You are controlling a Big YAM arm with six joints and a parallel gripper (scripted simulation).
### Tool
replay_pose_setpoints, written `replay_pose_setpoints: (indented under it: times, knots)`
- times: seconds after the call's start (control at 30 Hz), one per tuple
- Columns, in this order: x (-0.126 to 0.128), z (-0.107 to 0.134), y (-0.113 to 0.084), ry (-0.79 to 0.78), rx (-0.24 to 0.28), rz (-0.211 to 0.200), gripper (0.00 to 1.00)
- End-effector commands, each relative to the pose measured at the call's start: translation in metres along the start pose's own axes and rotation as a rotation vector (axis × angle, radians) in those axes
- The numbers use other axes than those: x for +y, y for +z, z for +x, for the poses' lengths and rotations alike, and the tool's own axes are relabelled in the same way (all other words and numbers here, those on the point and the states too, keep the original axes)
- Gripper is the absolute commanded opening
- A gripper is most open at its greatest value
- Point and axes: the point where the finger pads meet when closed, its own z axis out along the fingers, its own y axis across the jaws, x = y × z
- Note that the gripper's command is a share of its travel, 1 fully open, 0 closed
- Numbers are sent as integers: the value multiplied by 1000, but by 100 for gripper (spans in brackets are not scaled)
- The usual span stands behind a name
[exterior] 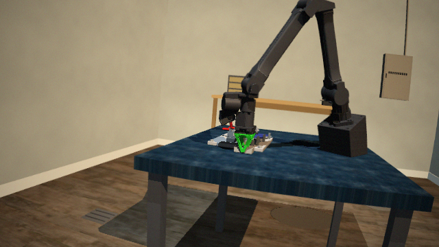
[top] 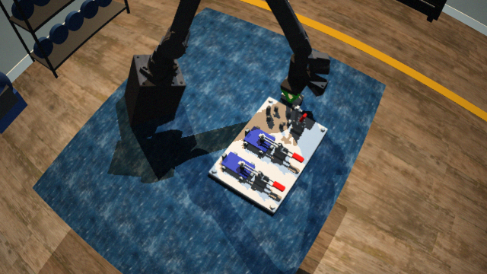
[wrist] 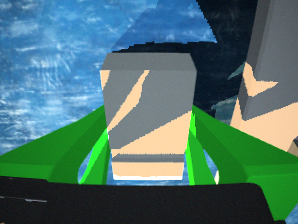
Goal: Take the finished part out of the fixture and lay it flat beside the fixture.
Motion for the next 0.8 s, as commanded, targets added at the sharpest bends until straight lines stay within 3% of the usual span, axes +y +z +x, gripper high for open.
replay_pose_setpoints:
  times: [0.0, 0.77]
  knots:
    - [6, -5, 1, 5, -16, -9, 0]
    - [12, -13, -1, 2, -29, -18, 0]
